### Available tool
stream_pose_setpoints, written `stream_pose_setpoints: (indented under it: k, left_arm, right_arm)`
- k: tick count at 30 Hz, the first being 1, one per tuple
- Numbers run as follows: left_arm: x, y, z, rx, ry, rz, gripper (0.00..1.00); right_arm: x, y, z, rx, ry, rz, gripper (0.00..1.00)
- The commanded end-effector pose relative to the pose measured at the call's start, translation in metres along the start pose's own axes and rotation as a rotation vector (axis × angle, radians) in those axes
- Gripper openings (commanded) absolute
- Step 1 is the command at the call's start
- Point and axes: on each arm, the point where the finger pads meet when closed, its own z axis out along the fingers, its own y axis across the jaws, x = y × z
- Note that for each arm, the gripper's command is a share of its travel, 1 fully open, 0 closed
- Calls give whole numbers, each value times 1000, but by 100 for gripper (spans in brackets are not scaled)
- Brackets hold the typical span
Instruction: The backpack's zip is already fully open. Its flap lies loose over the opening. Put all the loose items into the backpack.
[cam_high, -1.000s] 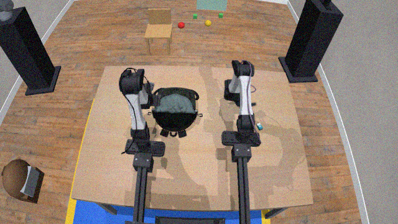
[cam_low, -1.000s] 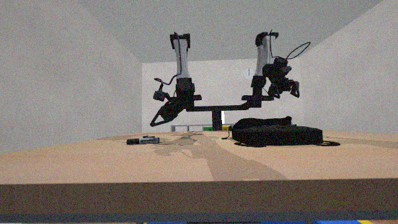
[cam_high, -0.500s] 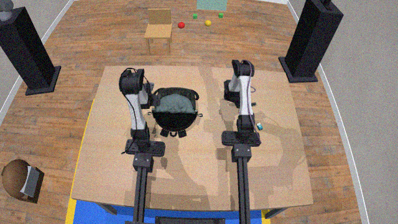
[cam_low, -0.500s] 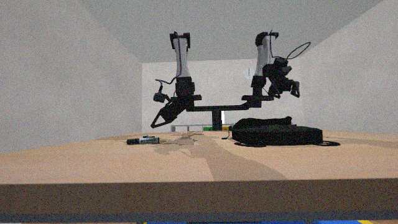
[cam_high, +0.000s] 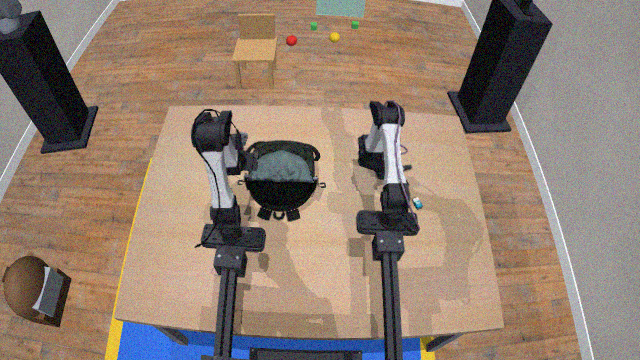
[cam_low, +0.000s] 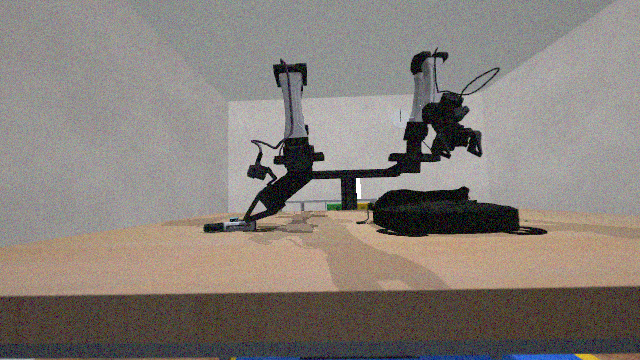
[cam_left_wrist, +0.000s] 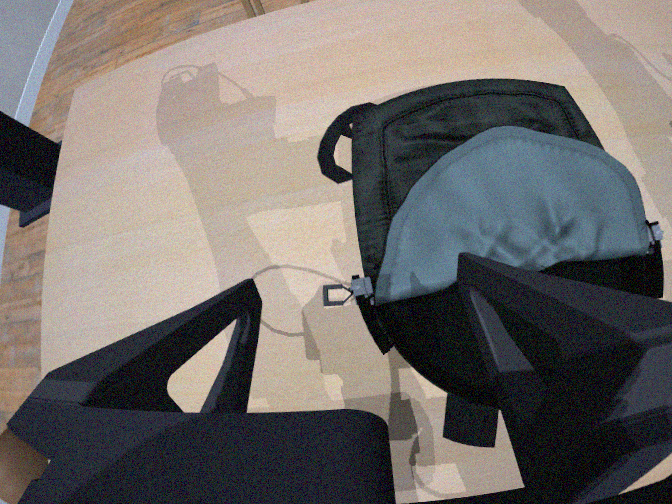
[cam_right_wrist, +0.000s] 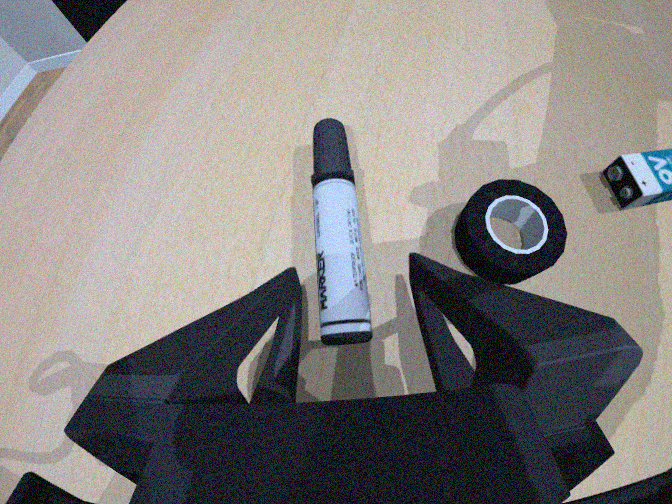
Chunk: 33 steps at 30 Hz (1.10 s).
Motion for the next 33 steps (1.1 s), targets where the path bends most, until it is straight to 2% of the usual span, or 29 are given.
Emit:
stream_pose_setpoints:
  k: [1,8,9,17,18,23,24,31,32,33]
  left_arm:
    - [-8,0,-2,9,-25,5,90]
    - [-8,0,-2,9,-25,5,90]
    - [-8,0,-2,9,-25,5,90]
    - [-8,0,-2,9,-25,6,90]
    - [-8,0,-2,9,-25,6,90]
    - [-8,0,-2,9,-25,6,90]
    - [-8,0,-2,9,-25,6,90]
    - [-8,0,-2,9,-25,6,90]
    - [-8,0,-2,9,-25,6,90]
    - [-8,0,-2,9,-25,6,90]
  right_arm:
    - [8,5,10,-7,-8,19,49]
    - [17,5,16,6,-2,0,49]
    - [11,12,13,-5,-6,16,49]
    - [12,13,13,-5,-8,18,49]
    - [12,13,13,-5,-8,18,41]
    - [14,13,13,-4,-7,15,41]
    - [8,17,10,-16,-13,28,32]
    - [8,18,10,-16,-13,28,32]
    - [8,18,10,-16,-13,28,24]
    - [8,18,9,-16,-13,28,24]
